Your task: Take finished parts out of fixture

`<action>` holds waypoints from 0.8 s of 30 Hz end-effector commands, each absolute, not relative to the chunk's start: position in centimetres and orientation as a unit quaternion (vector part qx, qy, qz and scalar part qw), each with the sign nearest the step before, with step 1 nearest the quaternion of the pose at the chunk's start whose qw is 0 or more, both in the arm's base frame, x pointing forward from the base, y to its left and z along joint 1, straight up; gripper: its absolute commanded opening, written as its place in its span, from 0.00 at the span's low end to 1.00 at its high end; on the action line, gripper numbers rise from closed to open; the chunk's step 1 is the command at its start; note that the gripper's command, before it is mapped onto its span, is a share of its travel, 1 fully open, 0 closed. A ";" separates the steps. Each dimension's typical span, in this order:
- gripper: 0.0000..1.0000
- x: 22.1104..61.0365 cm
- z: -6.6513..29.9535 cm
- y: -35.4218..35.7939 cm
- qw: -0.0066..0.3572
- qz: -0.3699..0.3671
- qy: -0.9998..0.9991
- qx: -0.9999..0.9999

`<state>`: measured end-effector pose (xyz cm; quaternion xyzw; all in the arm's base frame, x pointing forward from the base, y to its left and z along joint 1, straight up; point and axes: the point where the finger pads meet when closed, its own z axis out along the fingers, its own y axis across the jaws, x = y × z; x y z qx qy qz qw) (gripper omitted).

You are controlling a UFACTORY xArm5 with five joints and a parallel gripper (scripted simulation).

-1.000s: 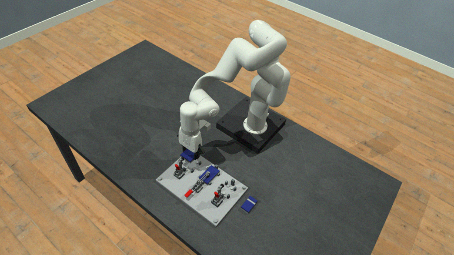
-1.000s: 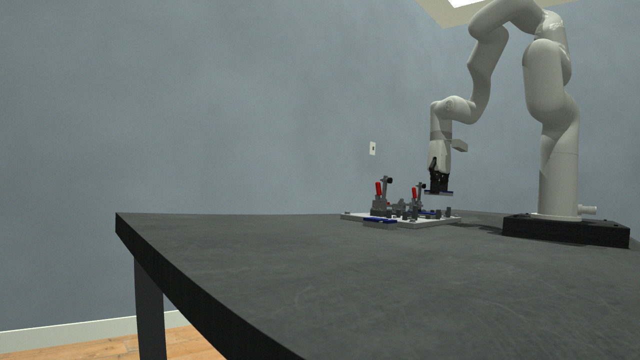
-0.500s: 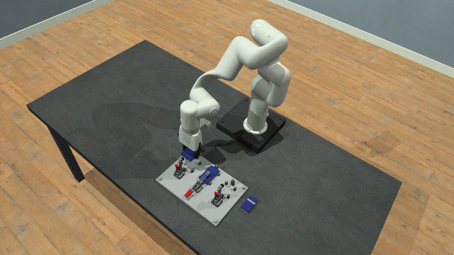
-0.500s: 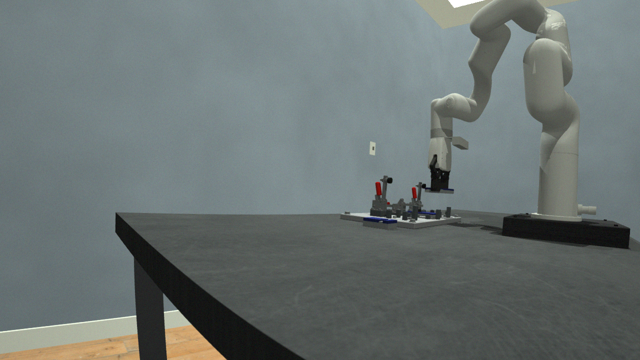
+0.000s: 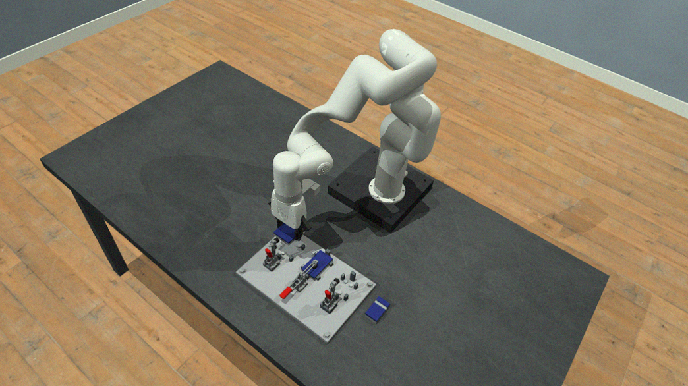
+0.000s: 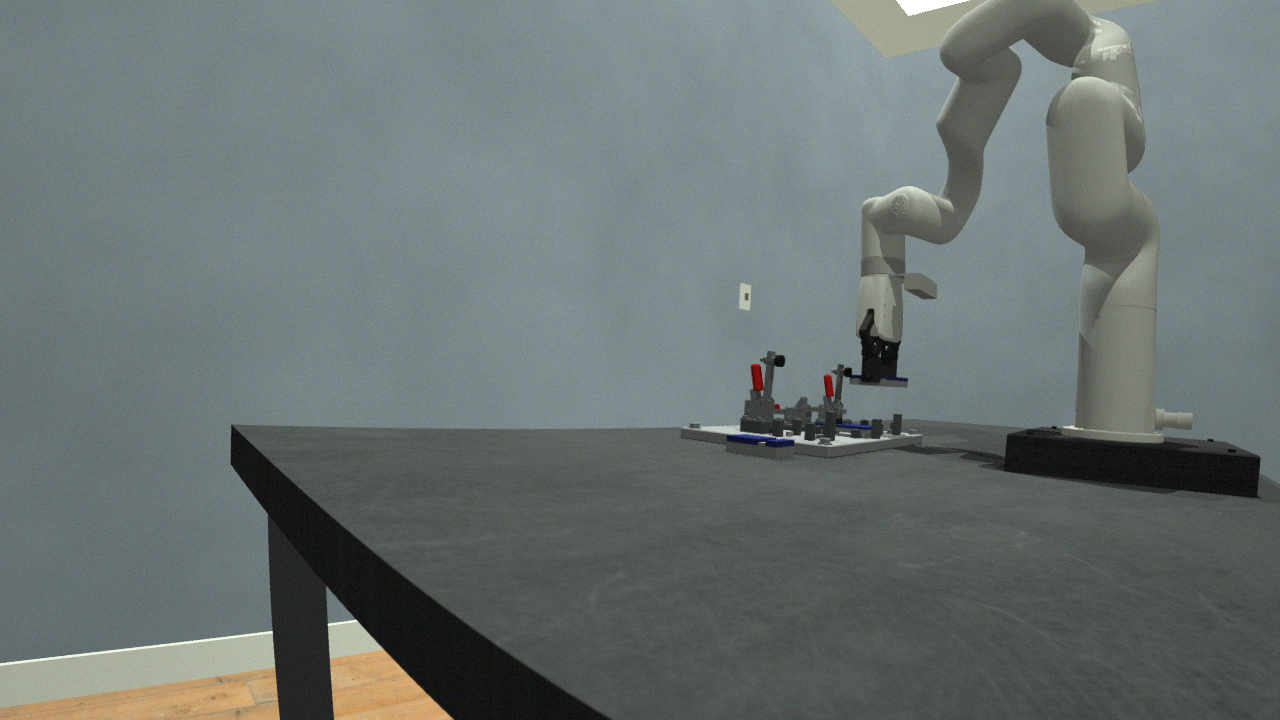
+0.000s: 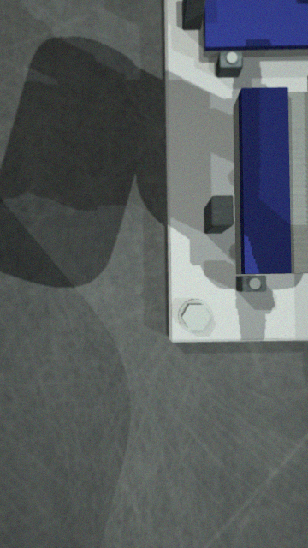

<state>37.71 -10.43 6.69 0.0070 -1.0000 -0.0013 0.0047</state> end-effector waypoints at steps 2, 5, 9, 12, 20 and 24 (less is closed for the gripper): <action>0.00 37.8 6.8 -10.5 0.003 -0.001 -1.000 0.007; 0.00 37.8 6.8 -10.5 0.003 -0.001 -1.000 0.007; 0.00 37.8 6.8 -10.6 0.003 -0.001 -1.000 0.007; 0.00 37.8 6.8 -10.6 0.003 -0.001 -1.000 0.007; 0.00 37.8 6.8 -11.1 0.003 -0.001 -1.000 0.007; 0.00 37.8 6.8 -11.6 0.003 -0.001 -1.000 0.007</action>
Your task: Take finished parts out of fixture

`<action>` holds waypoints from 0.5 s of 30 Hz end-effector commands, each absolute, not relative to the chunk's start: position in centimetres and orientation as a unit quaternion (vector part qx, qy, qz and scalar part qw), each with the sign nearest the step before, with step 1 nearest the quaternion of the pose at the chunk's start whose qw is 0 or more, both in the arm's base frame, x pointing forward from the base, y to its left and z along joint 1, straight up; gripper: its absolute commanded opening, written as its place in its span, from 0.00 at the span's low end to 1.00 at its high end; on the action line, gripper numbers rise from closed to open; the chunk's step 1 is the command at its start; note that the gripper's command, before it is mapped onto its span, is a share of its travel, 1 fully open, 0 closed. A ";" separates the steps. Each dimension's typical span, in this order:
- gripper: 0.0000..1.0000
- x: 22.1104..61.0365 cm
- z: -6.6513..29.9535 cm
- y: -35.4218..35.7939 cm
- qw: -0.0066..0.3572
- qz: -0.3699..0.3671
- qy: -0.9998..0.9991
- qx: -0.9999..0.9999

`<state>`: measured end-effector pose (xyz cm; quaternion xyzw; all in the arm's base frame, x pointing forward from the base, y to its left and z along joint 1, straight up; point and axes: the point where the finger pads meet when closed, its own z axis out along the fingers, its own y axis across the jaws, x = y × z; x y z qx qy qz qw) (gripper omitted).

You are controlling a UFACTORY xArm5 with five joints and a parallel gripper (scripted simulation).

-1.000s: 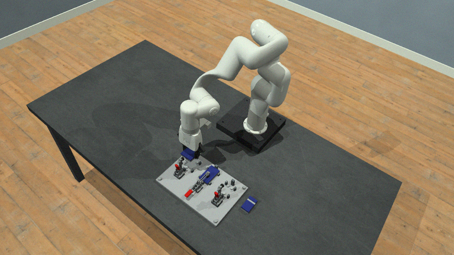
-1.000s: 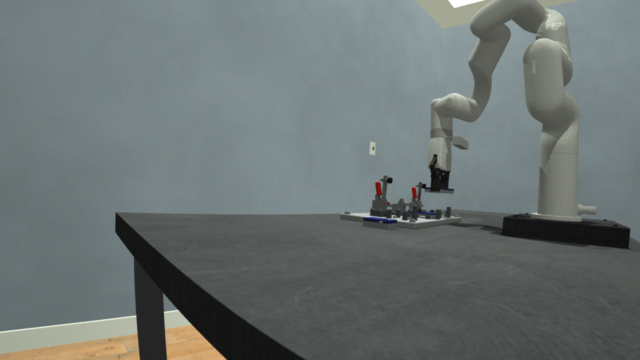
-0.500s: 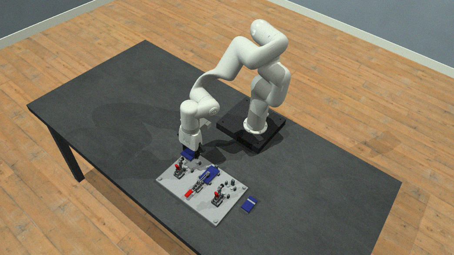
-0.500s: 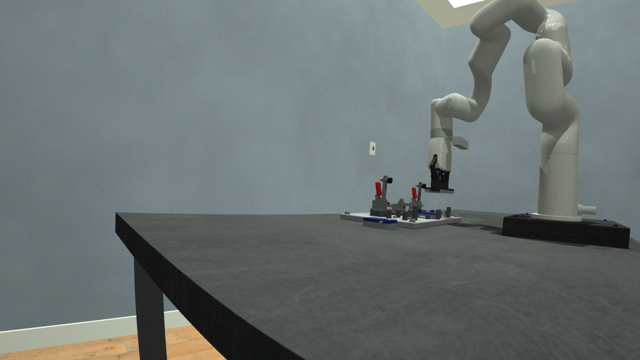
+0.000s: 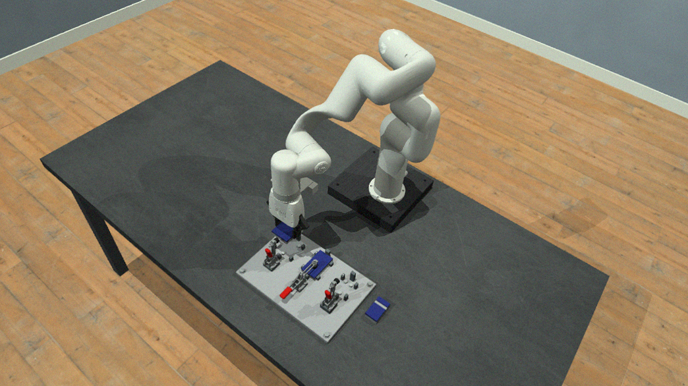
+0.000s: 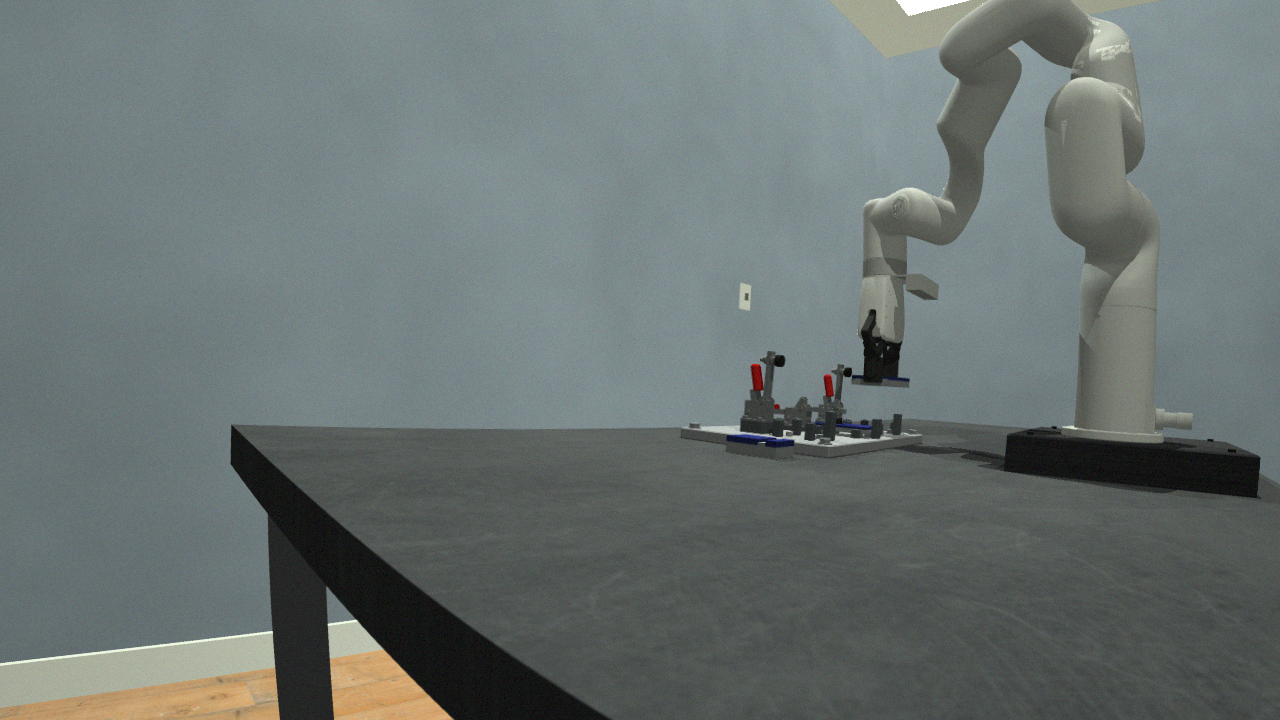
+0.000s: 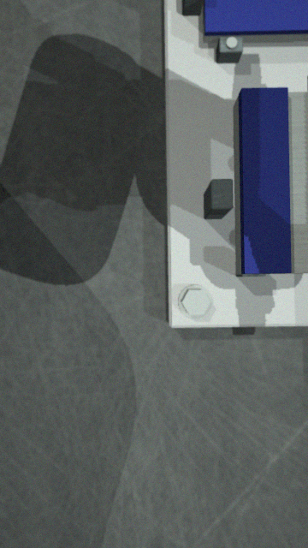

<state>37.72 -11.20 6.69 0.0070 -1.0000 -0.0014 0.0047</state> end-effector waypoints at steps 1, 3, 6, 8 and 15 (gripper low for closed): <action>0.00 37.9 6.8 -11.7 0.003 -0.001 -1.000 0.007; 0.00 37.9 6.8 -12.0 0.003 -0.001 -1.000 0.007; 0.00 37.9 6.8 -12.2 0.003 -0.001 -1.000 0.007; 0.00 37.9 6.8 -12.5 0.003 -0.001 -1.000 0.007; 0.00 37.9 6.8 -13.9 0.003 -0.001 -1.000 0.007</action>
